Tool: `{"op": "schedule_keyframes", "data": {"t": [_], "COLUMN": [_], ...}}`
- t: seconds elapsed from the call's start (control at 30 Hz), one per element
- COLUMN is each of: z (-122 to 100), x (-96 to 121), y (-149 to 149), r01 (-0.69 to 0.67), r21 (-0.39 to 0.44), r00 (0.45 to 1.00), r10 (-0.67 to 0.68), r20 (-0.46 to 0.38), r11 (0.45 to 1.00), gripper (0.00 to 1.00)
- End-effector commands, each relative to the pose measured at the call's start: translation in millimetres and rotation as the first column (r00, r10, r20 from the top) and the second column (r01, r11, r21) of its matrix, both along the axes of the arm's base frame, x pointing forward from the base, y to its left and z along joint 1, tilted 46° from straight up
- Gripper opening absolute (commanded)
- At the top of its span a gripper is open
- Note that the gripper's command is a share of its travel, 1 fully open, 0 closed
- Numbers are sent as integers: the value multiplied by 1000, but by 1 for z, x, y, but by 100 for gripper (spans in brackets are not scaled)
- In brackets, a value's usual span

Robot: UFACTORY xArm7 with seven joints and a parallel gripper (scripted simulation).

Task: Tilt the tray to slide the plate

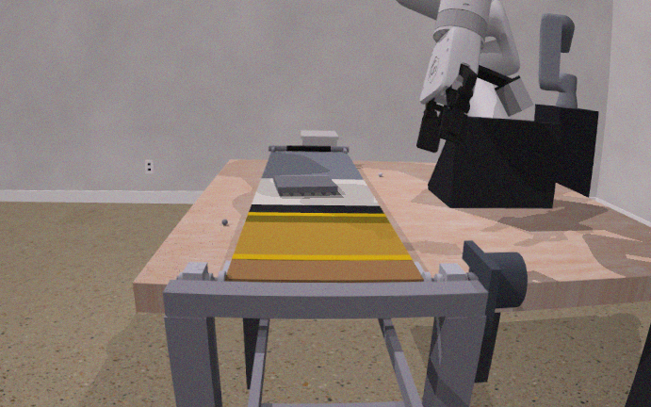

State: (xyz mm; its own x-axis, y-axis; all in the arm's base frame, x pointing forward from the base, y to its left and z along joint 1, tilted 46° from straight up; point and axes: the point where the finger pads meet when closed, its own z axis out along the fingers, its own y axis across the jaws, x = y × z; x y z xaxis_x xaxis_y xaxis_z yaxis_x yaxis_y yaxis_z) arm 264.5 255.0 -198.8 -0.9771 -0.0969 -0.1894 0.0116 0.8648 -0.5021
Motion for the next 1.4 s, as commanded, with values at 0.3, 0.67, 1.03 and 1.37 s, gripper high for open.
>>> {"op": "schedule_keyframes", "data": {"t": [0.3,0.67,1.03,1.37], "z": [1,10,40,90], "x": [0,12,47,98], "y": [3,1,-5,-24], "r01": [-1,-8,-28,-46], "r21": [5,0,-20,-57], "r00": [1000,1000,999,997], "r10": [1,8,28,50], "r20": [1,8,30,58], "r11": [1000,1000,999,997], "gripper": [100,100,100,100]}}
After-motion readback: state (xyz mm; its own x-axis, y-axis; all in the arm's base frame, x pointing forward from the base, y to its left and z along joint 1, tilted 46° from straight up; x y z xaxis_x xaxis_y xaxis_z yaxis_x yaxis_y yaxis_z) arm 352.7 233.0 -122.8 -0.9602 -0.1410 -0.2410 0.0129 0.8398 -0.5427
